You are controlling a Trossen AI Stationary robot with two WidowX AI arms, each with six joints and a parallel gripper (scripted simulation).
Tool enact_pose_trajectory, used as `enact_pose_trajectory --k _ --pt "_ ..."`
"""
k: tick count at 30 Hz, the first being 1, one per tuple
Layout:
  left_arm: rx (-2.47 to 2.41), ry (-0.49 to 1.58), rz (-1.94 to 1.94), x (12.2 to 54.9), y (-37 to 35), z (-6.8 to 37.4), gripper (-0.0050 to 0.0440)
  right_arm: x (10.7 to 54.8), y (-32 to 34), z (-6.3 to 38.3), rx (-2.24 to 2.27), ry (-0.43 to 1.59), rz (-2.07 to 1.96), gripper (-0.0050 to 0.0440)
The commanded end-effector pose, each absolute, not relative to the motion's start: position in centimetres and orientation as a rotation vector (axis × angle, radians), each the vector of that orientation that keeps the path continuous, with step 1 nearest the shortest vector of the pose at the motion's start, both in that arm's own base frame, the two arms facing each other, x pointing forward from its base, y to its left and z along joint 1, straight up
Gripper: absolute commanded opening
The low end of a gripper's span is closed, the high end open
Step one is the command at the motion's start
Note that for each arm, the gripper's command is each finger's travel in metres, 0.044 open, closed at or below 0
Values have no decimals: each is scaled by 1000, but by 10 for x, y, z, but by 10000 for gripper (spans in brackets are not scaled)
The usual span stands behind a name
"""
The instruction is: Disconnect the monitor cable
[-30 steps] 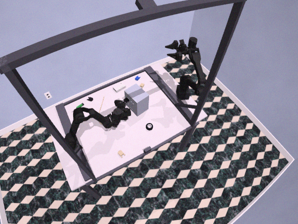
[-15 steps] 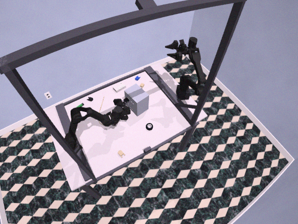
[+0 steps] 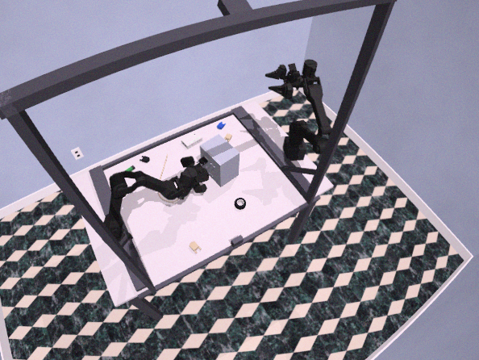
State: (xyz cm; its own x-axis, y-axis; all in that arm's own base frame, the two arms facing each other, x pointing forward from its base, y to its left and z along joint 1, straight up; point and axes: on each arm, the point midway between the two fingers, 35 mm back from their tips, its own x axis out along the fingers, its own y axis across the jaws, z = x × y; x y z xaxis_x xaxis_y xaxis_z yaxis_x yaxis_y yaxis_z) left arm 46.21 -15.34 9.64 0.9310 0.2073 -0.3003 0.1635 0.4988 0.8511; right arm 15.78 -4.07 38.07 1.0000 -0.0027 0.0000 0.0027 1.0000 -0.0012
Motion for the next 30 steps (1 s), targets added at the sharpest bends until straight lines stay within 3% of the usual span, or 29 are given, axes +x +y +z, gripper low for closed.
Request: enact_pose_trajectory --k 1,20,30 --pt "993 386 18 464 -153 108 0 158 -39 383 -5 -1 0 440" --pt "844 425 -39 464 -151 111 0 158 -39 383 -5 -1 0 440" --pt "844 425 -39 464 -151 111 240 158 -39 383 -5 -1 0 440"
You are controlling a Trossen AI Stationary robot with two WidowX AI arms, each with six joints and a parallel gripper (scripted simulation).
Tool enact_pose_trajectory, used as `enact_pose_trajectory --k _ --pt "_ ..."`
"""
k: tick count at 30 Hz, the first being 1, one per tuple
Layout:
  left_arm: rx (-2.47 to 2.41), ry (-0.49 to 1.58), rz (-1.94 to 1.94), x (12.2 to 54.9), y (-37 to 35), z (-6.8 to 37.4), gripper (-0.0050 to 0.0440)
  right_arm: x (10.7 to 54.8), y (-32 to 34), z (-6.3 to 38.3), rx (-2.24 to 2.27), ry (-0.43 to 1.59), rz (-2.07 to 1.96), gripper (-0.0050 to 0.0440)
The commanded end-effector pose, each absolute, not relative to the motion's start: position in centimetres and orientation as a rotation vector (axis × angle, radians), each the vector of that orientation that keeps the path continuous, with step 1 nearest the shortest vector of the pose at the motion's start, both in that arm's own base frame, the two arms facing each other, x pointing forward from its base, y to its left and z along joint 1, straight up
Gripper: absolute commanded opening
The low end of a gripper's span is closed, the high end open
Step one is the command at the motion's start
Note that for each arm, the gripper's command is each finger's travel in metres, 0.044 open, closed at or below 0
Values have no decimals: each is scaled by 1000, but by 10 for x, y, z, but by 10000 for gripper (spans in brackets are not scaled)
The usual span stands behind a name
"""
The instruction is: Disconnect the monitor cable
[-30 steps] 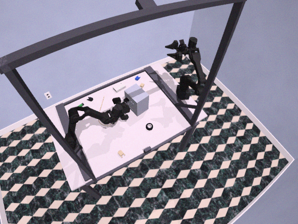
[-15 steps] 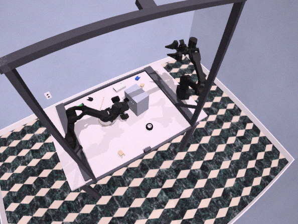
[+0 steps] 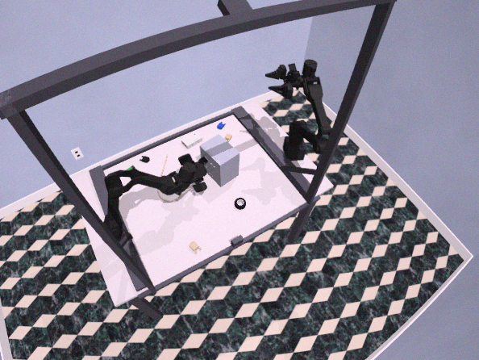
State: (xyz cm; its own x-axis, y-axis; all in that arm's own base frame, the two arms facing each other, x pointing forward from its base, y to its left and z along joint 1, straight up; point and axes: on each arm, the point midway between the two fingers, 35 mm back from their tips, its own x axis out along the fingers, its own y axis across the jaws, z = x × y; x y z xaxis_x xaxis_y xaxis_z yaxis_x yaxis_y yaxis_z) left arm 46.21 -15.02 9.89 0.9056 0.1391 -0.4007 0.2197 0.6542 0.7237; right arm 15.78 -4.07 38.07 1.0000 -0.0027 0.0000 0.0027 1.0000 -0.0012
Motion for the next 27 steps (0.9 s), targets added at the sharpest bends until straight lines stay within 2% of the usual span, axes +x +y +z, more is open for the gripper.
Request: enact_pose_trajectory --k 1,2,10,11,21,27 --pt "844 425 -39 464 -151 111 240 158 -39 383 -5 -1 0 440" --pt "844 425 -39 464 -151 111 240 158 -39 383 -5 -1 0 440" --pt "844 425 -39 464 -151 111 432 158 -39 383 -5 -1 0 440" --pt "844 425 -39 464 -151 111 440 158 -39 383 -5 -1 0 440" --pt "866 415 -34 465 -152 111 440 158 -39 383 -5 -1 0 440" --pt "1135 334 43 469 -156 102 440 158 -39 383 -5 -1 0 440"
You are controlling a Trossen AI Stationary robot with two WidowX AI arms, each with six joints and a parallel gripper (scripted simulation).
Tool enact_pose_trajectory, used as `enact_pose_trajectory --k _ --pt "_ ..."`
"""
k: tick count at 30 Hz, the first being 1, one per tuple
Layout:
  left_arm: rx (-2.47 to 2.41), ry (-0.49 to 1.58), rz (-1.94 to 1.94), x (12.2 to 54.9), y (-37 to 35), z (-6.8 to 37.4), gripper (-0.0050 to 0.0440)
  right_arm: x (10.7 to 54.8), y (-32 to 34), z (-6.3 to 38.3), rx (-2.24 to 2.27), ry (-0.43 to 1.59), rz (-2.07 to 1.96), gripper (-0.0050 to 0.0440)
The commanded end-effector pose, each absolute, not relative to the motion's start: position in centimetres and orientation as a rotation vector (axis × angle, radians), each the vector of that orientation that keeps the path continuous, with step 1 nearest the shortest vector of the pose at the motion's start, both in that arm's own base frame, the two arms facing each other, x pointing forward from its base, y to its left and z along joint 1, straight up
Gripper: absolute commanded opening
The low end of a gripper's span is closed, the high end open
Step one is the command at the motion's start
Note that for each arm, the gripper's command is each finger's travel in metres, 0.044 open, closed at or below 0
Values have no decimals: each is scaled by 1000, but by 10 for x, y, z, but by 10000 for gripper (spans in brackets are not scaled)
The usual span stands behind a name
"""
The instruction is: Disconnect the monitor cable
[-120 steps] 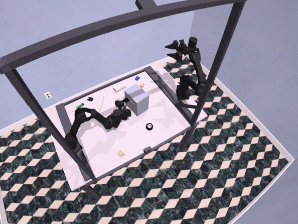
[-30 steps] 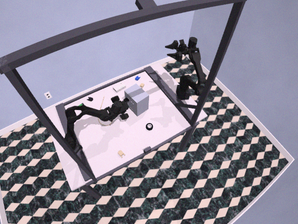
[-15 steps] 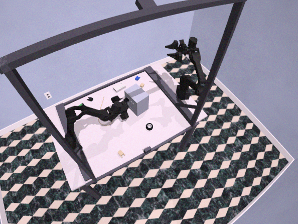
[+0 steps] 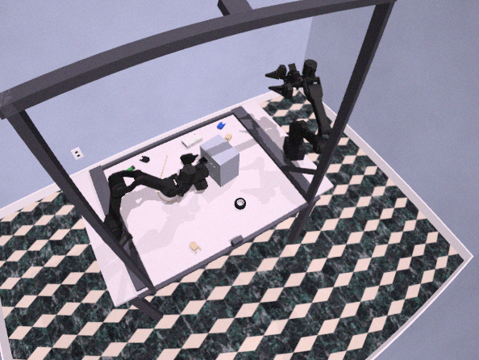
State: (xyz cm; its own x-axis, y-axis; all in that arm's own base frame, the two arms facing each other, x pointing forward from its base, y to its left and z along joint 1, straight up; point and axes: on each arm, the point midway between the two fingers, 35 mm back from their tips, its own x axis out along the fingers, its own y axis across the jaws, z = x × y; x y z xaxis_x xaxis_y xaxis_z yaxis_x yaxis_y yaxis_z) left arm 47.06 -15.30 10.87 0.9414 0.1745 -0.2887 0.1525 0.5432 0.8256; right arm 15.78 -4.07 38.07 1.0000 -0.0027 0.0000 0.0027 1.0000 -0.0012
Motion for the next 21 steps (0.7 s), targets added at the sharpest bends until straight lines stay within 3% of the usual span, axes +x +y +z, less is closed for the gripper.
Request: enact_pose_trajectory --k 1,13,21 --pt "1184 328 58 468 -156 100 440 158 -39 383 -5 -1 0 440" --pt "1386 268 177 462 -156 99 440 158 -39 383 -5 -1 0 440" --pt "1386 268 177 462 -156 99 248 158 -39 383 -5 -1 0 440"
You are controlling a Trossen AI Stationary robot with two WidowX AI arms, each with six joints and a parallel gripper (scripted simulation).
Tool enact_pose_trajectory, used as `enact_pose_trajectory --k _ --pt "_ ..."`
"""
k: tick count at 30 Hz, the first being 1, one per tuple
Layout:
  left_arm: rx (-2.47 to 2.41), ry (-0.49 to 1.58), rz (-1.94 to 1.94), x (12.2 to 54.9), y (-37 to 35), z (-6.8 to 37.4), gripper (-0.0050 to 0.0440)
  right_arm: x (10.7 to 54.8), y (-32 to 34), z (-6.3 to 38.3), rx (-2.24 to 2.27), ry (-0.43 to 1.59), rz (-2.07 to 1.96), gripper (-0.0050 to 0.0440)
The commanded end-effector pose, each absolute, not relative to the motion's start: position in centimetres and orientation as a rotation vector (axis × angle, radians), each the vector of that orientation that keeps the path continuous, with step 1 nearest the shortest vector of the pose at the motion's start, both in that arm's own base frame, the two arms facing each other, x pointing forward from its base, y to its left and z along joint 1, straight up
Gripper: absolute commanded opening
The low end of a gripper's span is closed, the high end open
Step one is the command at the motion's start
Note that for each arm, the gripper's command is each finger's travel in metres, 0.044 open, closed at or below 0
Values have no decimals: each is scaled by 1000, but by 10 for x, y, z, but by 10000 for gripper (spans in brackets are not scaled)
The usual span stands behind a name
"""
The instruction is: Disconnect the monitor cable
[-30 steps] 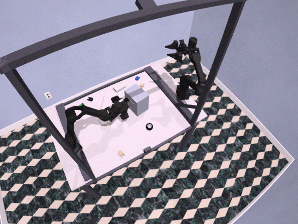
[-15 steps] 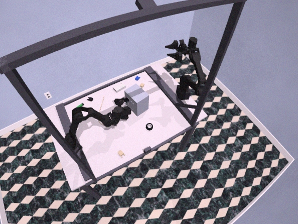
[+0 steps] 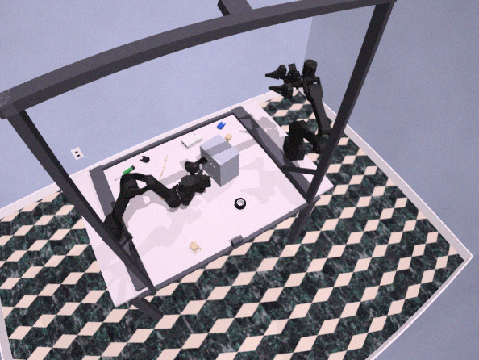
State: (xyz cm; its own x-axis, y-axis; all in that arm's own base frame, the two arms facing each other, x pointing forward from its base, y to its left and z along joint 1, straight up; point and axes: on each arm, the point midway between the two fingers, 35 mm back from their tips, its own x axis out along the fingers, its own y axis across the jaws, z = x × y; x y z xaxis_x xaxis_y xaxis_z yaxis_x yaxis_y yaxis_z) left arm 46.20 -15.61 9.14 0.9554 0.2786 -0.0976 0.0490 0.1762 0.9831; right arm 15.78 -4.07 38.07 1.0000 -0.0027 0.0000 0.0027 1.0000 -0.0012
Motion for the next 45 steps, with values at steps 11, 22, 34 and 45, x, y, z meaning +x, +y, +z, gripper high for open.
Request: enact_pose_trajectory --k 11,22,34,45 --pt "1386 268 177 462 -156 99 32 158 -39 383 -5 -1 0 440" --pt "1382 270 176 462 -156 99 0 158 -39 383 -5 -1 0 440" --pt "1271 305 130 463 -156 102 0 158 -39 383 -5 -1 0 440" --pt "1164 339 87 463 -155 105 0 158 -39 383 -5 -1 0 440"
